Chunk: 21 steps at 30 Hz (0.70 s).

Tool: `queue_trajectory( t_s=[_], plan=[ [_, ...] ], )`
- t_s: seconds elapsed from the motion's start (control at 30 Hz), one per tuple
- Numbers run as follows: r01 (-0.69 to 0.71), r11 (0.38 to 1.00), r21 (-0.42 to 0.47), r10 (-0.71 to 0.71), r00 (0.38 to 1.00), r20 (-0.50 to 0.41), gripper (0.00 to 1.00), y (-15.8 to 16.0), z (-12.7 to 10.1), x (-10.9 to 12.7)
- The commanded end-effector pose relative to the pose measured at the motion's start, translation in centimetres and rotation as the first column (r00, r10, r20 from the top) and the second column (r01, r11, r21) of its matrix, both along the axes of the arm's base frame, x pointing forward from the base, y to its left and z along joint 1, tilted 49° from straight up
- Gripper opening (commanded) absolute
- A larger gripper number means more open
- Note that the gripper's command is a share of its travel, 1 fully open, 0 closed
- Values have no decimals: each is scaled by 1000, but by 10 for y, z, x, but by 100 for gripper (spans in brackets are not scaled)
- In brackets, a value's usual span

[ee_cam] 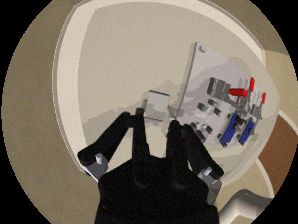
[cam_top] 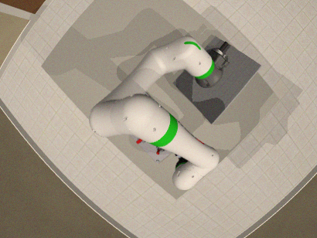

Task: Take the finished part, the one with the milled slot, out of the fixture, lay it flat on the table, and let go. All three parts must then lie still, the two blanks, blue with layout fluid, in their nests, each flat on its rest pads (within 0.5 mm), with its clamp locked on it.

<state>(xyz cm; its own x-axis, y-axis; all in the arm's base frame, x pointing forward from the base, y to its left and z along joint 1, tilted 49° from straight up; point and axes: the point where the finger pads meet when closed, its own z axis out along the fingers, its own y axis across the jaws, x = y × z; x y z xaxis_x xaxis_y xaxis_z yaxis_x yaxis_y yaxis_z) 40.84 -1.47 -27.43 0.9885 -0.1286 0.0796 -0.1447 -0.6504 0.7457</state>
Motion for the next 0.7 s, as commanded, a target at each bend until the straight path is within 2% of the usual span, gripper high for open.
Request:
queue_trajectory(
  t_s=[0.0,0.6,0.63,0.67],
  plan=[
    [0,1000,0,0,1000,0,0,0,0,0],
    [0,1000,0,0,1000,0,0,0,0,0],
    [0,1000,0,0,1000,0,40,0,0,0],
    [0,1000,0,0,1000,0,40,0,0,0]
  ],
)
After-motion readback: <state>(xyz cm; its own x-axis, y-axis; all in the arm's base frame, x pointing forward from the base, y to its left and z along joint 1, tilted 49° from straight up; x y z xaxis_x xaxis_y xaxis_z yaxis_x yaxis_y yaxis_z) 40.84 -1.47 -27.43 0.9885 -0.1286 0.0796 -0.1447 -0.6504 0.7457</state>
